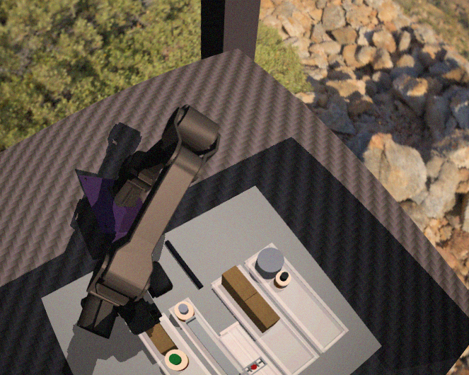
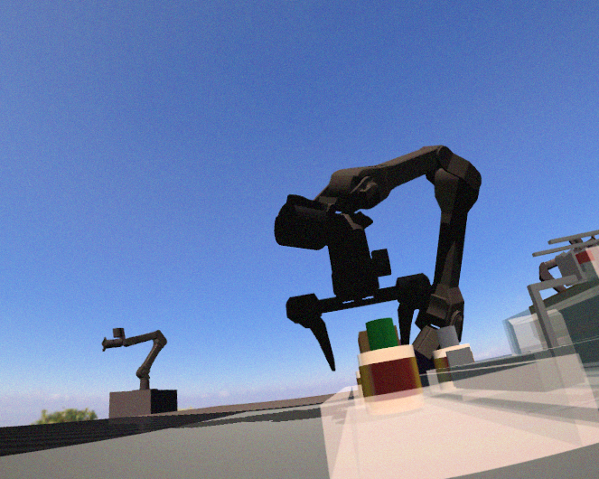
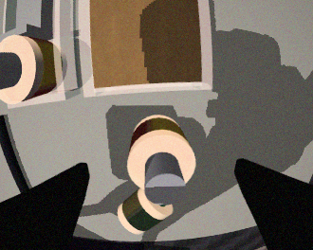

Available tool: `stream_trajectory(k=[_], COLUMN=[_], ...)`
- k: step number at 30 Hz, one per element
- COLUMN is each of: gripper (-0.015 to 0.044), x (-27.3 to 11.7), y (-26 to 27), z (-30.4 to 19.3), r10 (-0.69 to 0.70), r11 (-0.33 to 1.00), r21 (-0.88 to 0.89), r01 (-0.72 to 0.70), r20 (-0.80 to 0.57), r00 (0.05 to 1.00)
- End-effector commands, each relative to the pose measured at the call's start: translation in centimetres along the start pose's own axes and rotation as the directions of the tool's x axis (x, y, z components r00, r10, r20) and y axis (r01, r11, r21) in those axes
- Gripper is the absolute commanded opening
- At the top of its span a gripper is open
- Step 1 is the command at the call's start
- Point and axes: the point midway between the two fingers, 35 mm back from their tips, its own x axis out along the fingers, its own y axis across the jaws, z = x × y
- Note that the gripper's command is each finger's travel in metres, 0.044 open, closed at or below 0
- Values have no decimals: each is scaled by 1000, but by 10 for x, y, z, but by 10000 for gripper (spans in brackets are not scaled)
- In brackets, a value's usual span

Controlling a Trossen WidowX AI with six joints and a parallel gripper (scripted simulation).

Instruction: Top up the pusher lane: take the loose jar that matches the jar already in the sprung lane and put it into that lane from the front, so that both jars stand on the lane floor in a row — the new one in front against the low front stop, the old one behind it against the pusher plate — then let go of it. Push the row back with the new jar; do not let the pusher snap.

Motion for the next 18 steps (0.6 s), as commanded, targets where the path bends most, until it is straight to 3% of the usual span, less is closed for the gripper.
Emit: stream_trajectory(k=[1, 10, 18], gripper=[440, 440, 230], x=[7, 19, 19], y=[1, 1, 1], z=[0, -1, -1], r10=[6, 7, 7], r11=[1000, 1000, 1000], r21=[8, 8, 8], r01=[-6, -7, -7], r20=[3, 3, 3], r00=[1000, 1000, 1000])
